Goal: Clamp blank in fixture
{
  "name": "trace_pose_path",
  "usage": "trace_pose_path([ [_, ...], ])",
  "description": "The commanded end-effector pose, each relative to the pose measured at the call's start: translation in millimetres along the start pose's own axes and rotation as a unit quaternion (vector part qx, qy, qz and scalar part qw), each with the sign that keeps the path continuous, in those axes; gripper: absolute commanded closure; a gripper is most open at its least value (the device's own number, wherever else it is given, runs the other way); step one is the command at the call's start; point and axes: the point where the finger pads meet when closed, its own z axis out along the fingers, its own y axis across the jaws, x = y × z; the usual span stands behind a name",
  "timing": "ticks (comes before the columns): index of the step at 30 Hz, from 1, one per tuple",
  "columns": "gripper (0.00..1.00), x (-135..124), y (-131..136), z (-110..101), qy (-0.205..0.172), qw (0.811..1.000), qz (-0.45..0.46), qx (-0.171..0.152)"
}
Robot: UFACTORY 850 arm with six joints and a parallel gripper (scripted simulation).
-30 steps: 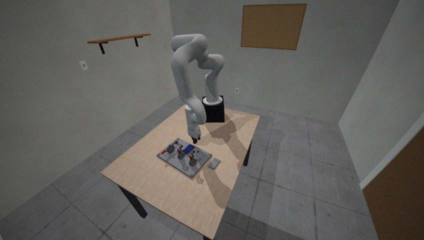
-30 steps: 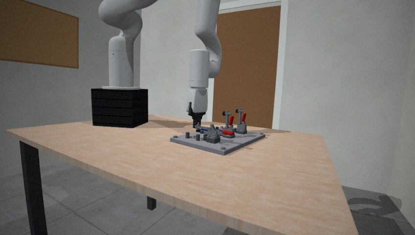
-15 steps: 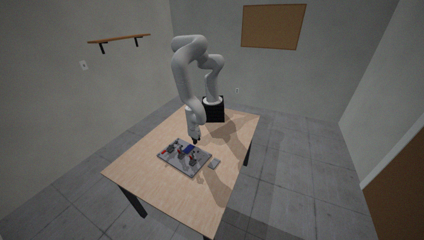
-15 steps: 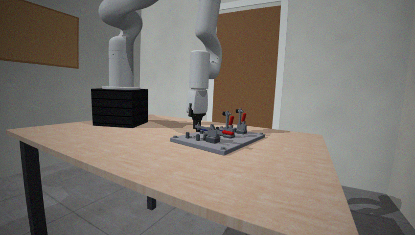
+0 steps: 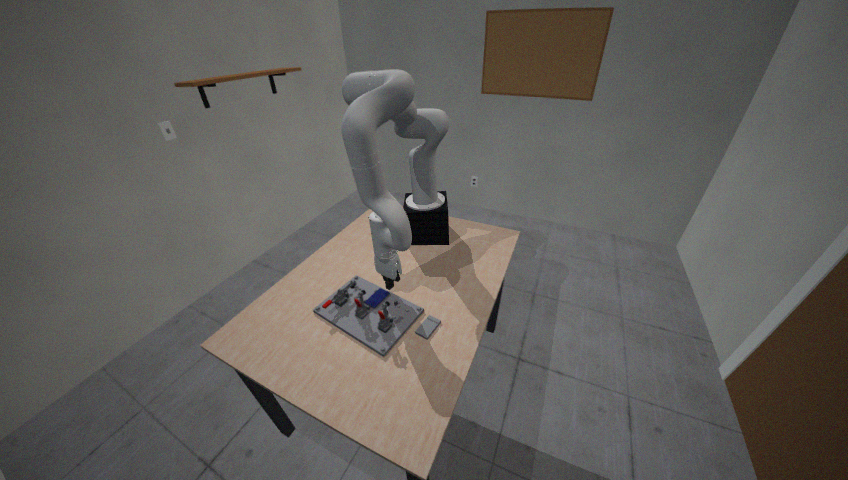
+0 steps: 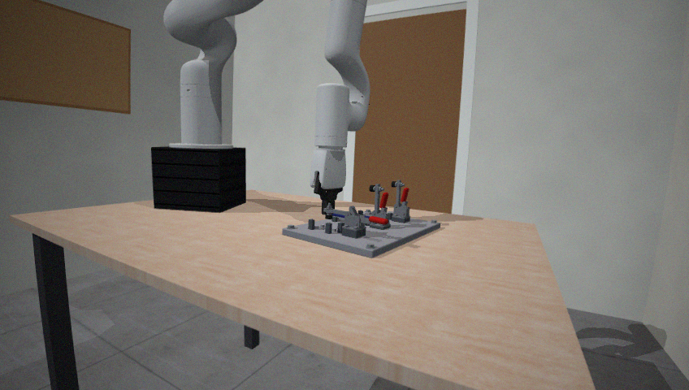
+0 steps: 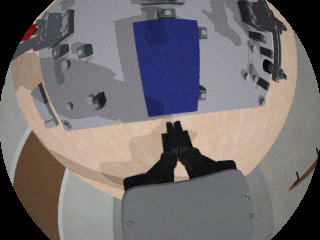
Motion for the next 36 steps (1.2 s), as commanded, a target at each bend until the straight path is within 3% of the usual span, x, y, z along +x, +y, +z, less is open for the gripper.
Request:
trace_pose_path([
  [1, 1.0, 1.3, -0.2, -0.4, 0.0, 1.0, 0.0, 0.0],
  [36, 1.0, 9.3, -0.2, -0.4, 0.0, 1.0, 0.0, 0.0],
])
